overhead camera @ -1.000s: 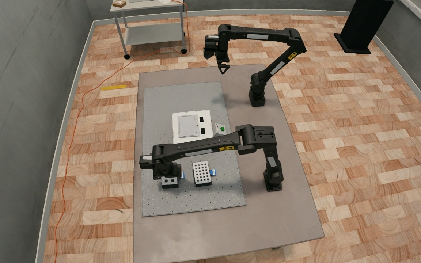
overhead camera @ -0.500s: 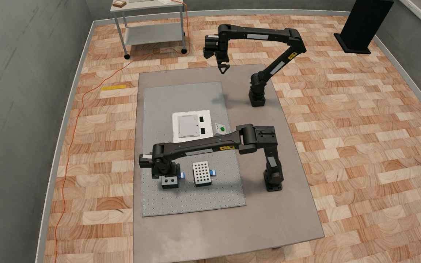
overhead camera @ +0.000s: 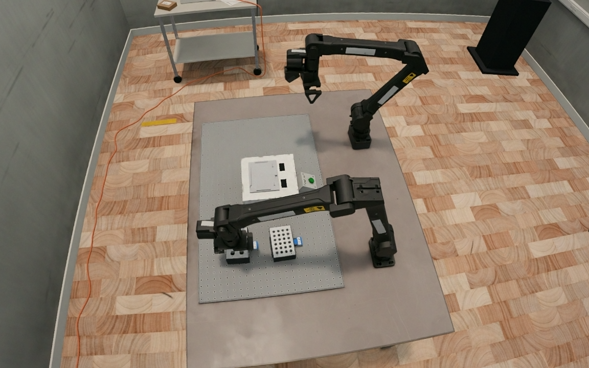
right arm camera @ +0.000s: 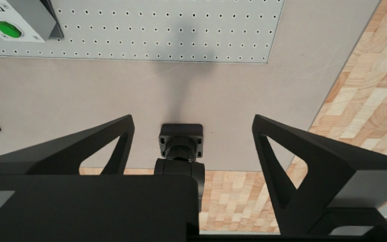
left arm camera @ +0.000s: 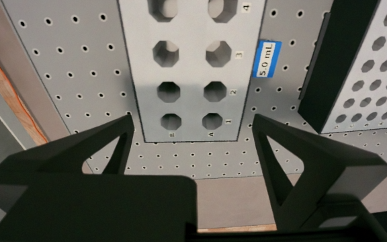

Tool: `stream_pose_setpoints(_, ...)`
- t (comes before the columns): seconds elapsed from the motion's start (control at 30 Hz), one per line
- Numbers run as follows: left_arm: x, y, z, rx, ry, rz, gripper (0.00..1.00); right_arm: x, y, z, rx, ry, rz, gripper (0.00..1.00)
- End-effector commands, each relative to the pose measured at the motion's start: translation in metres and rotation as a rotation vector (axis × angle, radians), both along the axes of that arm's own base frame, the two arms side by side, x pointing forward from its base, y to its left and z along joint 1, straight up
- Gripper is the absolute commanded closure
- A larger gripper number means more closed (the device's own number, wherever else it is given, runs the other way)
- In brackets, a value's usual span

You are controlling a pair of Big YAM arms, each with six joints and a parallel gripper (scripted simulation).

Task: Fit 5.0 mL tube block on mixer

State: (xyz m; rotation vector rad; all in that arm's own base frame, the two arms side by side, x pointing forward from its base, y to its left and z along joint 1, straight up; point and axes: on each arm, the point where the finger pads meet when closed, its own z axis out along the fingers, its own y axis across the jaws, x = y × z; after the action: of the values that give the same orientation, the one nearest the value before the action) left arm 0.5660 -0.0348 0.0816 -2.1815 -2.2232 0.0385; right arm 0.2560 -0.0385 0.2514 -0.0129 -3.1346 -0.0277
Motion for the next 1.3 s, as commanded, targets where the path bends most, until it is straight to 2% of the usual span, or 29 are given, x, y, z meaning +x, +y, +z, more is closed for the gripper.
stream_pose_setpoints(0.0,0.003,-0.006,-0.001,-0.003,-0.015,-0.006,0.0,0.001,-0.004,-0.003,0.0,0.01,-0.001,0.0)
stream_pose_setpoints(0.23,0.007,-0.007,0.021,-0.003,-0.031,-0.007,0.0,0.003,-0.005,0.002,-0.002,-0.001,-0.001,0.0)
stream_pose_setpoints(0.73,0.015,-0.007,0.003,-0.003,-0.028,-0.009,0.0,0.011,-0.006,0.016,-0.009,-0.036,0.0,0.0)
stream_pose_setpoints(1.07,0.014,-0.008,0.026,-0.004,-0.049,-0.011,0.0,0.013,-0.007,0.019,-0.01,-0.043,0.0,0.0)
stream_pose_setpoints(1.27,0.015,-0.008,0.028,-0.004,-0.051,-0.012,0.0,0.009,-0.006,0.012,-0.007,-0.025,0.0,0.0)
